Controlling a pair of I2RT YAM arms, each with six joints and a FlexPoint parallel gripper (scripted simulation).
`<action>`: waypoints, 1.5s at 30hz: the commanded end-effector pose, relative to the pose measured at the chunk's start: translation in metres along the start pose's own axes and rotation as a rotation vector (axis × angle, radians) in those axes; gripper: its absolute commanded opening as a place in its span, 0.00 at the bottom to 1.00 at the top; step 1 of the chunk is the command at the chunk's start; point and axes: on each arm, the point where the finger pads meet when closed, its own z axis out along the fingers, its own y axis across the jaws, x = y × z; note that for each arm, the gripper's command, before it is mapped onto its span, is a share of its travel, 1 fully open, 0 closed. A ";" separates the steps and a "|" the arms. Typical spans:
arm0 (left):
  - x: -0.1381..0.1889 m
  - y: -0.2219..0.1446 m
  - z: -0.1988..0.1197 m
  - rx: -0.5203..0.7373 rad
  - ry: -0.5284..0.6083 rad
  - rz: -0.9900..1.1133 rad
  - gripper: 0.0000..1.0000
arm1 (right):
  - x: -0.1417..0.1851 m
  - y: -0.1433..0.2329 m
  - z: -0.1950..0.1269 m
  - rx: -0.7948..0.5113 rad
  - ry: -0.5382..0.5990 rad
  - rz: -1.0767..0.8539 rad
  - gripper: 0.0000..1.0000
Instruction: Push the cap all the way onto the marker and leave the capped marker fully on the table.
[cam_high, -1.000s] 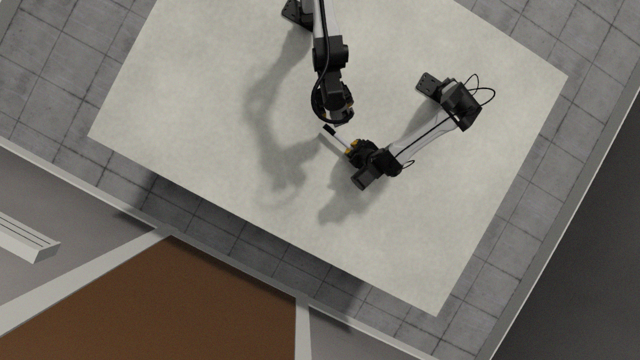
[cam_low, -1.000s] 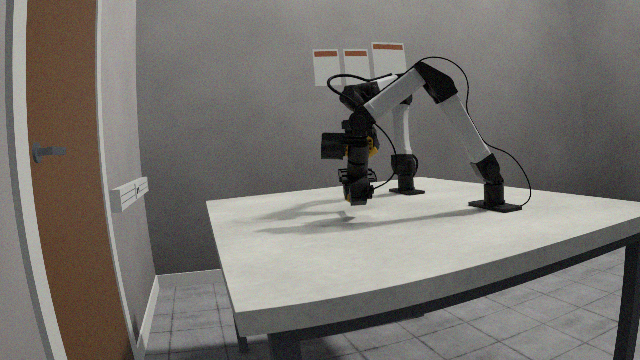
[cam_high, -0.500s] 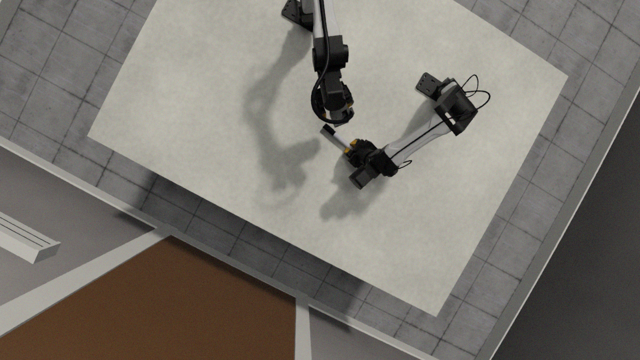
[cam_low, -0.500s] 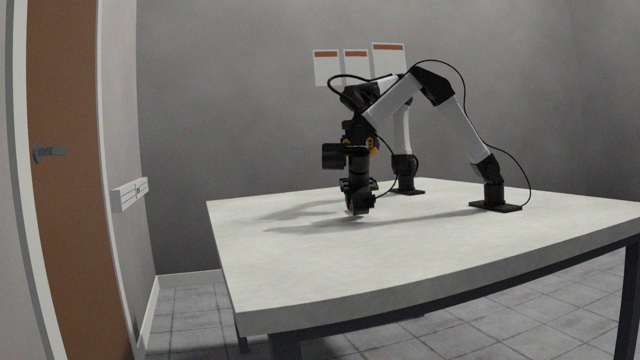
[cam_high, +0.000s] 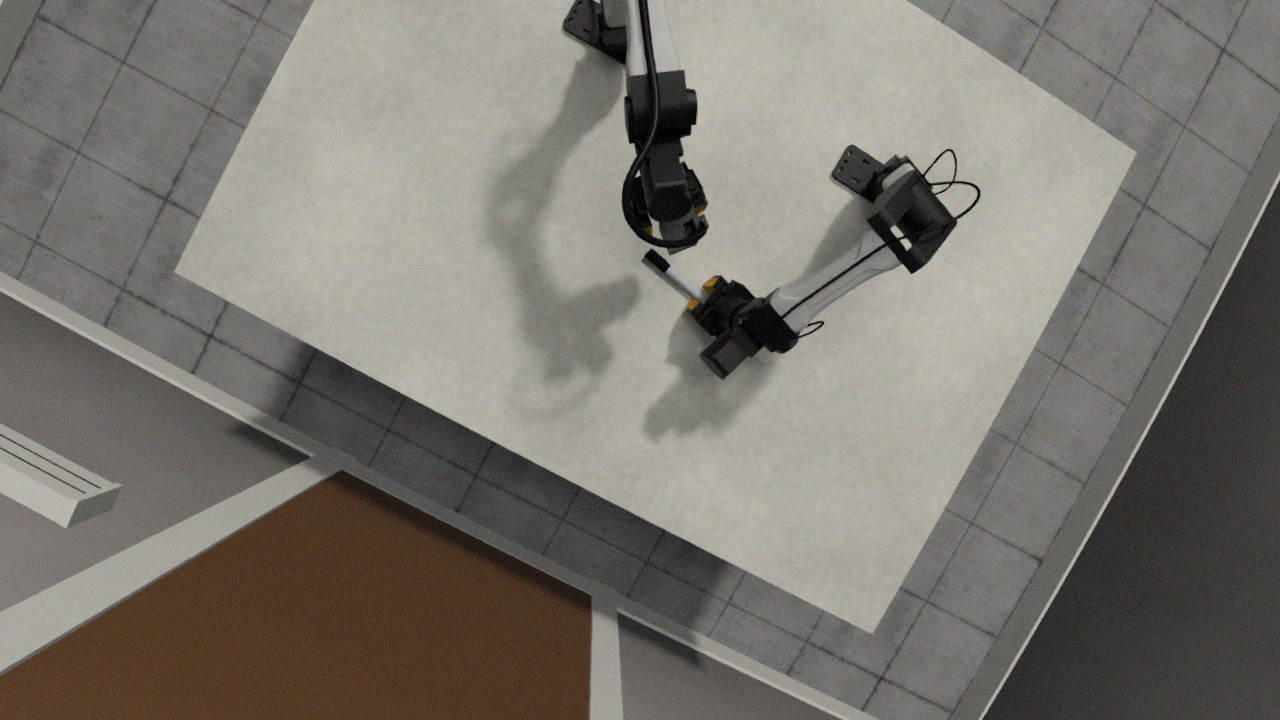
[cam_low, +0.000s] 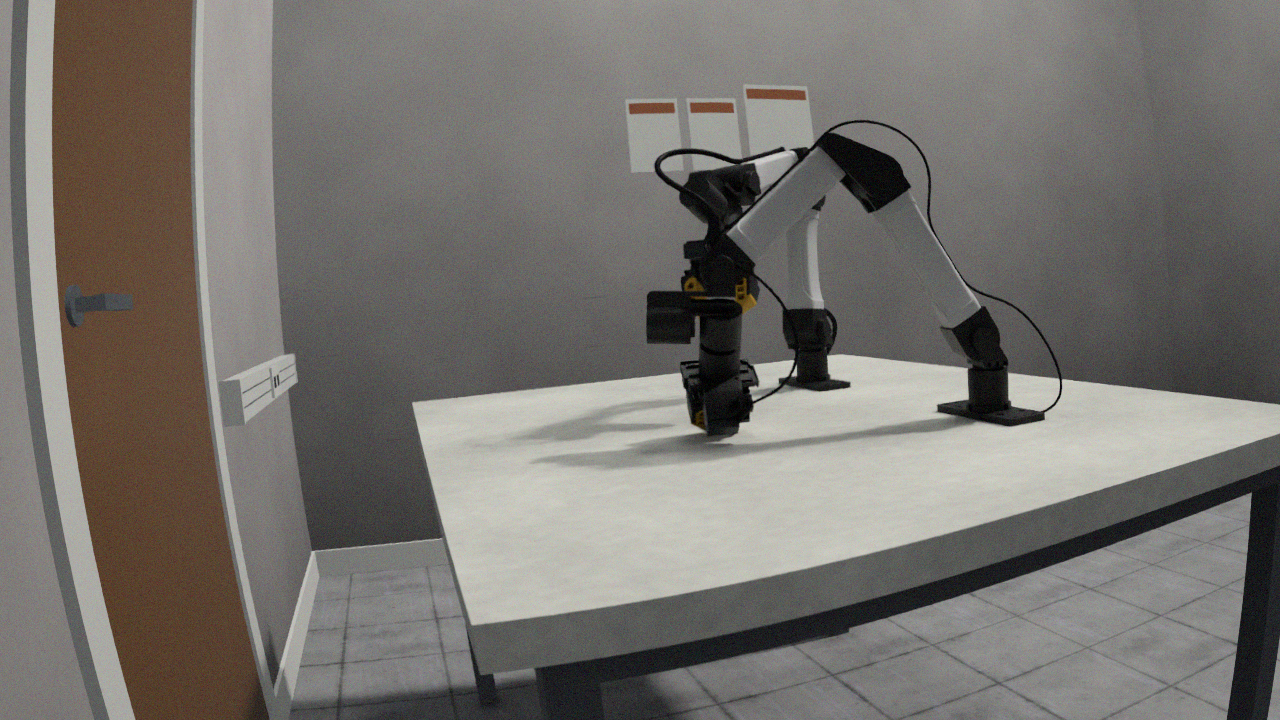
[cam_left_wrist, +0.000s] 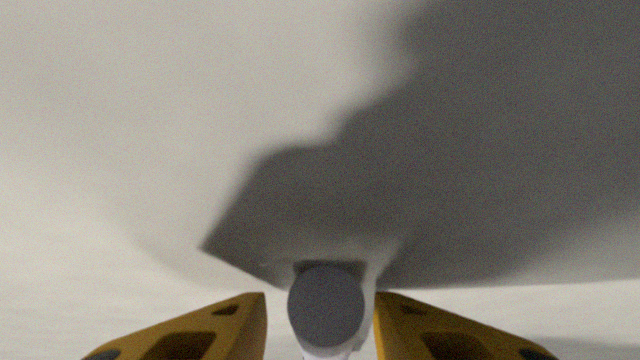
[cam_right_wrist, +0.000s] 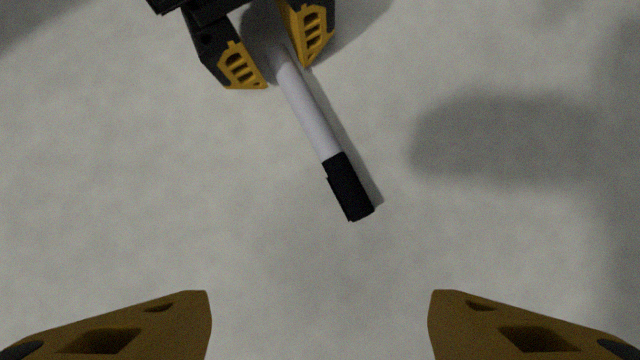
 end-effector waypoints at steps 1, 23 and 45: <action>0.010 -0.007 -0.042 0.048 0.014 0.030 0.34 | 0.003 0.000 0.002 0.000 0.018 -0.002 0.65; 0.013 -0.006 -0.145 0.074 0.019 0.042 0.65 | 0.003 0.000 0.002 0.000 0.019 -0.002 0.65; -0.001 -0.011 -0.266 0.358 -0.663 0.572 0.65 | -0.025 0.000 0.033 0.013 0.066 0.001 0.65</action>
